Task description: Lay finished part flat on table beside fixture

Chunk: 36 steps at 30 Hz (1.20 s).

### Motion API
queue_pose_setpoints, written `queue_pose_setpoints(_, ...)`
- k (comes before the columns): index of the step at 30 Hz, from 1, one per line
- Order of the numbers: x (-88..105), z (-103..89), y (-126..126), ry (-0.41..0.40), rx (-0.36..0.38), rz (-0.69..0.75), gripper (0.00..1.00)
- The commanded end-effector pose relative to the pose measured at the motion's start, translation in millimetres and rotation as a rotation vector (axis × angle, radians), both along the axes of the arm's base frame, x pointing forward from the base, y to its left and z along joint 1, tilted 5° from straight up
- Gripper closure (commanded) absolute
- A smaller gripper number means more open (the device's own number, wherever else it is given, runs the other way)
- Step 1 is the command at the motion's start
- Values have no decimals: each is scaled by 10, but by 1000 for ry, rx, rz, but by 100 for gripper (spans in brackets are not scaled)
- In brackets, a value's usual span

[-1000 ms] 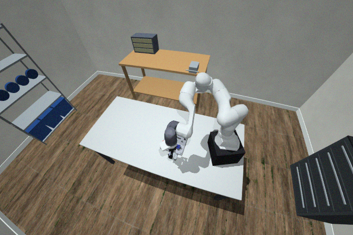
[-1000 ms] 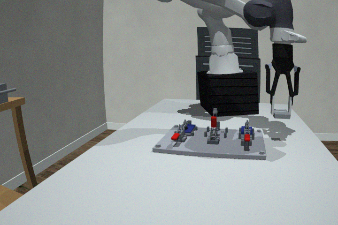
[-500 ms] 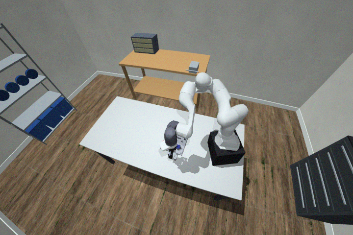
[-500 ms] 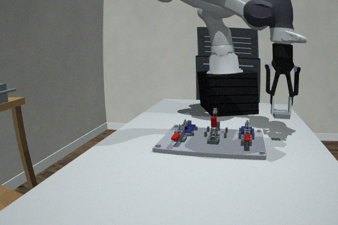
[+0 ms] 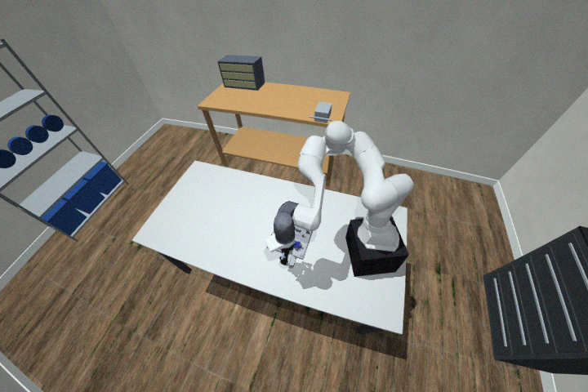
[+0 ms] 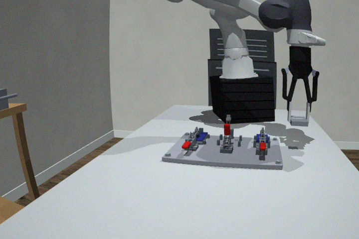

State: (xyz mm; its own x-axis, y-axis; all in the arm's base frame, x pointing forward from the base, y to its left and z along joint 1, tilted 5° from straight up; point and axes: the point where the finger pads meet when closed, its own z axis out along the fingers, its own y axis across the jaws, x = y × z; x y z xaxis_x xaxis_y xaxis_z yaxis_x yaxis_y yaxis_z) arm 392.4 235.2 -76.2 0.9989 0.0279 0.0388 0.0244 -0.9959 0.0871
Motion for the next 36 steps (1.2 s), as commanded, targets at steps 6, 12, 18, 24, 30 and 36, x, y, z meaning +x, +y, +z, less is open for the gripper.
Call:
queue_pose_setpoints(6,-5,-4,1,2,0,-7,100)
queue_pose_setpoints(12,-5,-4,1,1,0,-17,100)
queue_pose_setpoints(18,-5,-4,1,1,0,-18,100)
queue_pose_setpoints(24,-5,-20,0,1,0,-18,100)
queue_pose_setpoints(30,-3,-78,-5,1,0,-18,100)
queue_pose_setpoints(36,-1,-143,-11,1,0,-18,100)
